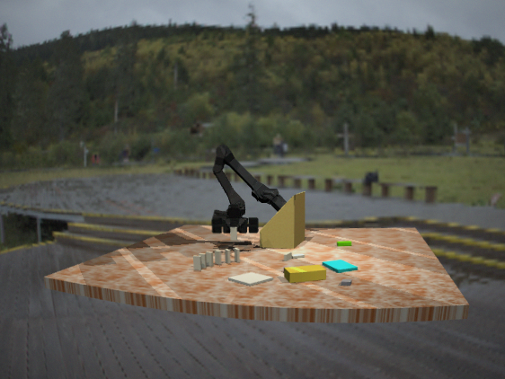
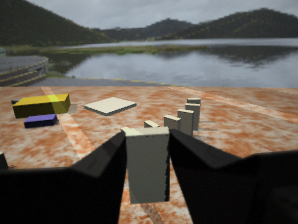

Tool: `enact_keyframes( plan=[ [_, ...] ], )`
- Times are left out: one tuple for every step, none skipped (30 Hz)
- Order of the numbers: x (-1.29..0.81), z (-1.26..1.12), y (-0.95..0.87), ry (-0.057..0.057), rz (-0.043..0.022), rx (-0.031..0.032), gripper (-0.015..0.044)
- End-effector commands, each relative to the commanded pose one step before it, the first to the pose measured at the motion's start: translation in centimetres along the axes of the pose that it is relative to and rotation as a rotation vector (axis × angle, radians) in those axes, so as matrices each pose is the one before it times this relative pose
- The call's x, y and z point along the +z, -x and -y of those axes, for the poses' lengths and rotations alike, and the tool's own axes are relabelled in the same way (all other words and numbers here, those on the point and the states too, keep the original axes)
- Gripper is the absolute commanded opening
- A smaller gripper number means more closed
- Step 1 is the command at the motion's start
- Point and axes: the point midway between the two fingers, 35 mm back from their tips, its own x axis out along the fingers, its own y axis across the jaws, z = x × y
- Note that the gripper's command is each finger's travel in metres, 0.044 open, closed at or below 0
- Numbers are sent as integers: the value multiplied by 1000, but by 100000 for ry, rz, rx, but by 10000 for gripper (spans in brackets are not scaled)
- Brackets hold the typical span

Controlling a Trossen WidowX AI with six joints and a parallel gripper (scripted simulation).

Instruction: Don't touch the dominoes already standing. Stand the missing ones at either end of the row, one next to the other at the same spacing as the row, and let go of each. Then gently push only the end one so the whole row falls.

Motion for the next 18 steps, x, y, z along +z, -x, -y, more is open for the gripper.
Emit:
enact_keyframes(
  plan=[
    [-1197,-46,-13,-285,216,-88,107],
    [-218,-25,0,-26,10,-24,107],
    [-218,-28,0,-27,11,-27,107],
    [-219,-31,1,-28,13,-30,107],
    [-220,-34,2,-28,15,-34,107],
    [-221,-37,2,-29,16,-37,107],
    [-221,-40,3,-30,18,-40,107],
    [-222,-44,4,-30,19,-44,107],
    [-222,-47,4,-31,21,-47,107],
    [-223,-50,5,-32,22,-50,107],
    [-223,-54,6,-32,23,-54,107],
    [-224,-57,7,-33,25,-57,107],
    [-224,-60,7,-33,26,-61,107],
    [-224,-64,8,-34,27,-64,107],
    [-224,-67,9,-34,29,-68,107],
    [-224,-70,10,-35,30,-71,107],
    [-225,-74,10,-36,31,-75,107],
    [-224,-77,11,-36,32,-78,107]
  ],
)
